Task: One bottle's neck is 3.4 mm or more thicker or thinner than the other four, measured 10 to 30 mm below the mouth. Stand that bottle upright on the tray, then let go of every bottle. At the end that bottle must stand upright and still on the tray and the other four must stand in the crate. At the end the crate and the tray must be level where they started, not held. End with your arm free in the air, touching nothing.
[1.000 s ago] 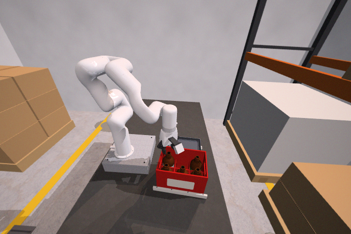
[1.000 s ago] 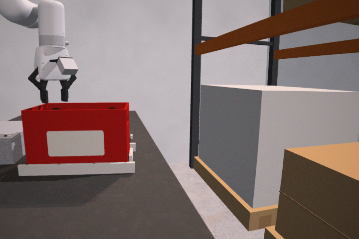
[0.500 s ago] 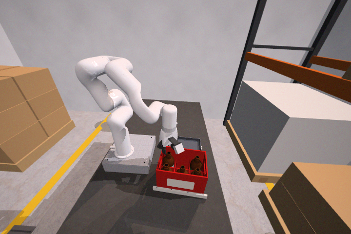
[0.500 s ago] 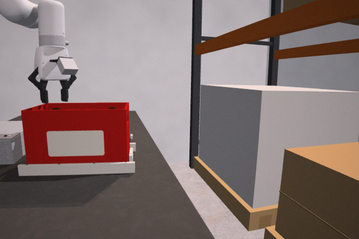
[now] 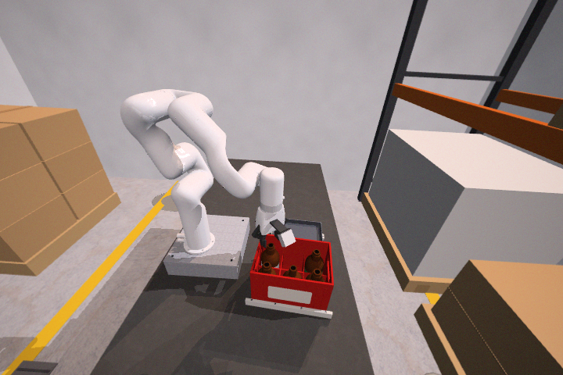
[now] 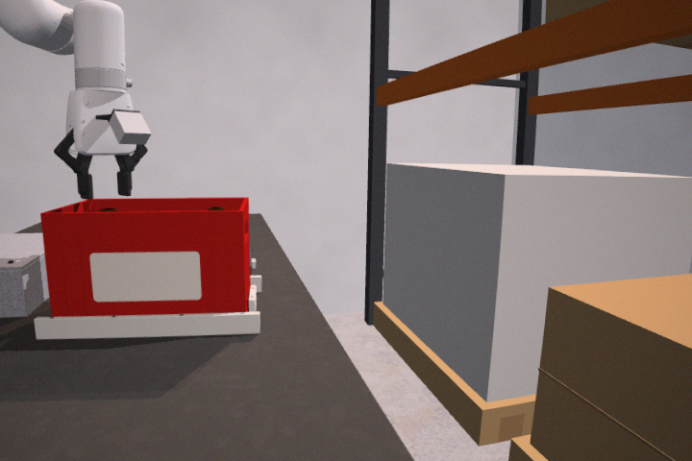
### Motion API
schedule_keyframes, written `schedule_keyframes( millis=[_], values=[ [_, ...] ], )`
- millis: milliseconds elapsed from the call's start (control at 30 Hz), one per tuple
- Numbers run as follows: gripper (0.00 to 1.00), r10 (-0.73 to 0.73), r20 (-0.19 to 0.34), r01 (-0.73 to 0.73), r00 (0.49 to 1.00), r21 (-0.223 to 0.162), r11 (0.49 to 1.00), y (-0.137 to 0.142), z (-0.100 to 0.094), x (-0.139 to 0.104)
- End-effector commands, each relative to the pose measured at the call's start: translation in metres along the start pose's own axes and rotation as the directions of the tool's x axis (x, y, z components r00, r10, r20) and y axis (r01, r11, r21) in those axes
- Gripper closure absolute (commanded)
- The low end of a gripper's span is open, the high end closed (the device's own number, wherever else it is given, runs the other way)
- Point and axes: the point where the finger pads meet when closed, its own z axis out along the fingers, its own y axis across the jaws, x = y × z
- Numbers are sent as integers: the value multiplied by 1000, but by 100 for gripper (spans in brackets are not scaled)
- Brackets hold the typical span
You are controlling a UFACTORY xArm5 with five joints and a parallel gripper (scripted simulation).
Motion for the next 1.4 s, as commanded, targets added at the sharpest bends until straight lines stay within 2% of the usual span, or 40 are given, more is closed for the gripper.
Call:
schedule_keyframes(
  millis=[0,1067,1367],
  values=[
    [35,0,-3,0,1000,2,1000,-1,-1,1],
    [35,0,-3,0,1000,2,1000,-1,0,1],
    [35,0,-3,0,1000,2,1000,0,6,1]
  ],
)
